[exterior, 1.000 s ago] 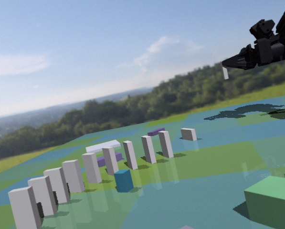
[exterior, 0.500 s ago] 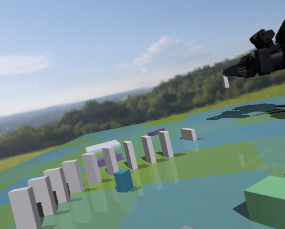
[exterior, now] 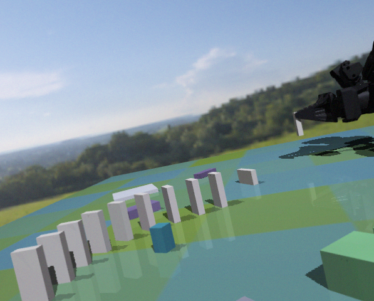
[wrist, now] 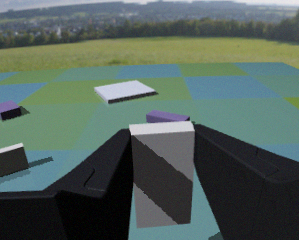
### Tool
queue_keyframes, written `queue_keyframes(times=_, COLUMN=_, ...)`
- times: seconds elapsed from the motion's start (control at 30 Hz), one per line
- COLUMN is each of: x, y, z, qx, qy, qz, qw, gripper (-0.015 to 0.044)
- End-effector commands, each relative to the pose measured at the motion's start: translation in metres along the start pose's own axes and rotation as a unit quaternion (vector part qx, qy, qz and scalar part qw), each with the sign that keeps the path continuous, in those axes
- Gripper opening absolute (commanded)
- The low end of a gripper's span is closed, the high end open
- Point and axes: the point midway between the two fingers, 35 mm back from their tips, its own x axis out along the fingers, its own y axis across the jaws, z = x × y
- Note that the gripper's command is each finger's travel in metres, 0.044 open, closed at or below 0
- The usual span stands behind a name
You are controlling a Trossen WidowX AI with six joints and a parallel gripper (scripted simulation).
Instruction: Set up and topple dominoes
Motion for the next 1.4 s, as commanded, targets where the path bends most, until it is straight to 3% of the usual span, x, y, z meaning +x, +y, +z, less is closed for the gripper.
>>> queue_keyframes(times=0.0, x=0.000, y=0.000, z=-0.013, qx=-0.001, qy=-0.001, qz=-0.001, qw=1.000, gripper=0.0107)
queue_keyframes(times=0.37, x=0.000, y=0.006, z=-0.044, qx=-0.001, qy=-0.002, qz=-0.002, qw=1.000, gripper=0.0107)
queue_keyframes(times=0.77, x=0.000, y=0.007, z=-0.046, qx=-0.001, qy=-0.002, qz=-0.003, qw=1.000, gripper=0.0107)
queue_keyframes(times=1.17, x=0.000, y=0.007, z=-0.046, qx=-0.001, qy=-0.002, qz=-0.003, qw=1.000, gripper=0.0422)
queue_keyframes(times=1.37, x=0.000, y=0.005, z=-0.034, qx=-0.001, qy=-0.002, qz=-0.002, qw=1.000, gripper=0.0440)
